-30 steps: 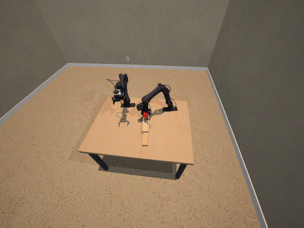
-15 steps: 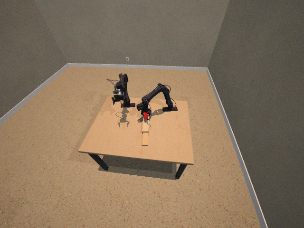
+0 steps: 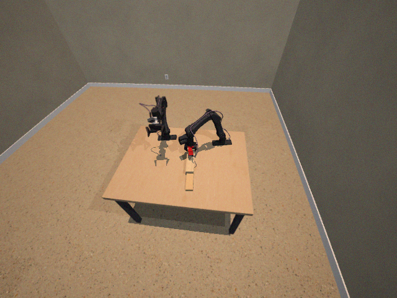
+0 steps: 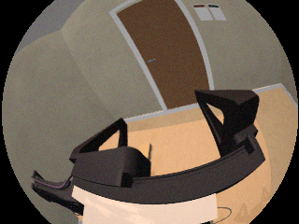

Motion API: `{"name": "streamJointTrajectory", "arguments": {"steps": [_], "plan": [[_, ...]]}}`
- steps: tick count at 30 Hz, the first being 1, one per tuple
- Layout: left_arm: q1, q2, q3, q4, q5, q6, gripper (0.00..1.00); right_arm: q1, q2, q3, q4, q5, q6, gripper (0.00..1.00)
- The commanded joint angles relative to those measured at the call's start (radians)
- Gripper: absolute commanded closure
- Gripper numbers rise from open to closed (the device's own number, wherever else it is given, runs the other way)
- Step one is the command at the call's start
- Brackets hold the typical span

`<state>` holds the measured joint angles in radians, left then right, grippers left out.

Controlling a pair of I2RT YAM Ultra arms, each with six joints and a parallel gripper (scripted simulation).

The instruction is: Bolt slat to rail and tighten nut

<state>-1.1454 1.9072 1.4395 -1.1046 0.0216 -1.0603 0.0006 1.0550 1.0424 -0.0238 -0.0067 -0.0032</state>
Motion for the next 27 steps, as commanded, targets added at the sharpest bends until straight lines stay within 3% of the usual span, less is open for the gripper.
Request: {"name": "streamJointTrajectory", "arguments": {"steps": [1,27], "plan": [[0.0,0.006,-0.024,0.045,-0.021,-0.006,0.28,-0.001,-0.011,0.01,0.028,0.007,0.003,0.0],[0.0,0.023,-0.067,0.103,-0.022,-0.007,0.28,-0.001,-0.011,0.01,0.028,0.007,0.003,0.0]]}}
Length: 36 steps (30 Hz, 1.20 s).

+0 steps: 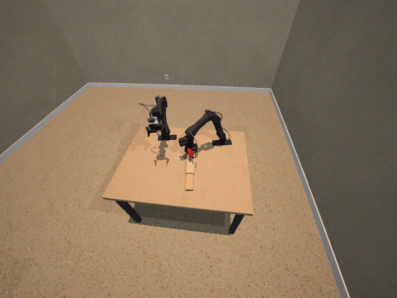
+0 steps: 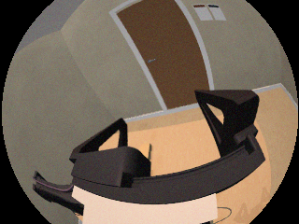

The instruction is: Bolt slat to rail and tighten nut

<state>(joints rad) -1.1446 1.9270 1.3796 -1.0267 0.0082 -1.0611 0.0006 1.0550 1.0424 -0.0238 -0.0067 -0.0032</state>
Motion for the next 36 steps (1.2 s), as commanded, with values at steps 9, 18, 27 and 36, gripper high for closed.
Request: {"name": "streamJointTrajectory", "arguments": {"steps": [9,18,27,36], "plan": [[-0.002,0.009,-0.015,0.031,-0.008,-0.005,0.28,-0.001,-0.011,0.01,0.028,0.007,0.003,0.0],[-0.001,0.001,-0.003,0.019,-0.008,-0.003,0.28,-0.001,-0.011,0.01,0.028,0.007,0.003,0.0],[-0.001,0.003,-0.006,0.022,-0.008,-0.003,0.28,-0.001,-0.011,0.01,0.028,0.007,0.003,0.0],[0.0,-0.007,0.003,0.007,0.0,-0.002,0.0,-0.001,-0.011,0.01,0.028,0.007,0.003,0.0]]}}
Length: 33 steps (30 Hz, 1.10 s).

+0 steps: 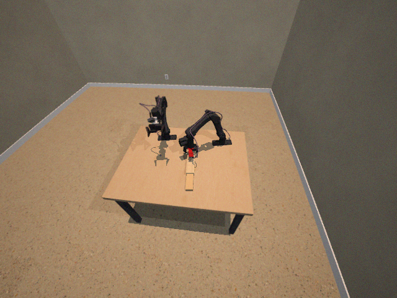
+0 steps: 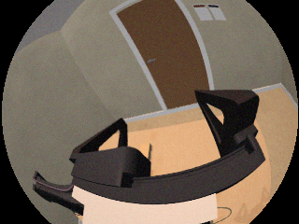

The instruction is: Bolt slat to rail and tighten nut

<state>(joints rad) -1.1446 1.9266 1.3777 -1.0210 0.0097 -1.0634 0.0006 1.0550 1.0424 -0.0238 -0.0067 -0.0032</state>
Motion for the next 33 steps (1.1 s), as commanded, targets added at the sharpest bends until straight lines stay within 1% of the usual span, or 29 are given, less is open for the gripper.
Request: {"name": "streamJointTrajectory", "arguments": {"steps": [1,7,16,19,33], "plan": [[0.0,-0.006,0.004,0.001,-0.002,0.0,0.0,-0.001,-0.011,0.01,0.028,0.007,0.003,0.0],[0.0,-0.006,0.004,0.001,-0.002,0.0,0.0,-0.001,-0.011,0.01,0.028,0.007,0.003,0.0],[-0.009,-0.051,0.108,-0.137,-0.017,-0.01,0.0,-0.001,-0.011,0.01,0.028,0.007,0.003,0.0],[-0.011,-0.051,0.12,-0.15,-0.018,-0.012,0.0,-0.001,-0.011,0.01,0.028,0.007,0.003,0.0],[-0.011,-0.051,0.127,-0.158,-0.018,-0.012,0.0,-0.001,-0.011,0.01,0.028,0.007,0.003,0.0]]}}
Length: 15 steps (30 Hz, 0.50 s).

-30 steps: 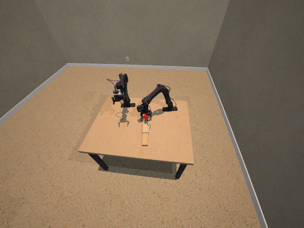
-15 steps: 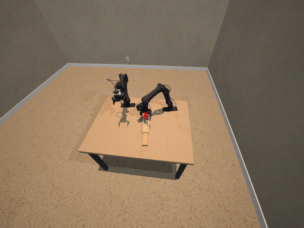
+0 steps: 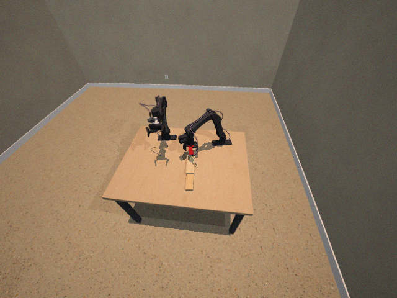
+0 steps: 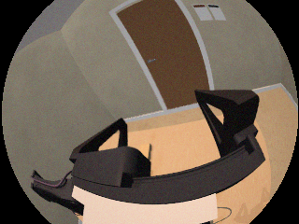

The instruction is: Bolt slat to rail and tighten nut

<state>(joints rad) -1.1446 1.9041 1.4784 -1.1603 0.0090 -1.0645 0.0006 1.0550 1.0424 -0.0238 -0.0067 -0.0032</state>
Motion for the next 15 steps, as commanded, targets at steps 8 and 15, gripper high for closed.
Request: {"name": "streamJointTrajectory", "arguments": {"steps": [8,15], "plan": [[-0.011,-0.028,0.026,-0.019,-0.017,-0.011,0.0,-0.001,-0.011,0.01,0.028,0.007,0.003,0.0],[0.023,-0.045,0.008,0.026,-0.02,0.022,0.0,-0.001,-0.011,0.01,0.028,0.007,0.003,0.0]]}}
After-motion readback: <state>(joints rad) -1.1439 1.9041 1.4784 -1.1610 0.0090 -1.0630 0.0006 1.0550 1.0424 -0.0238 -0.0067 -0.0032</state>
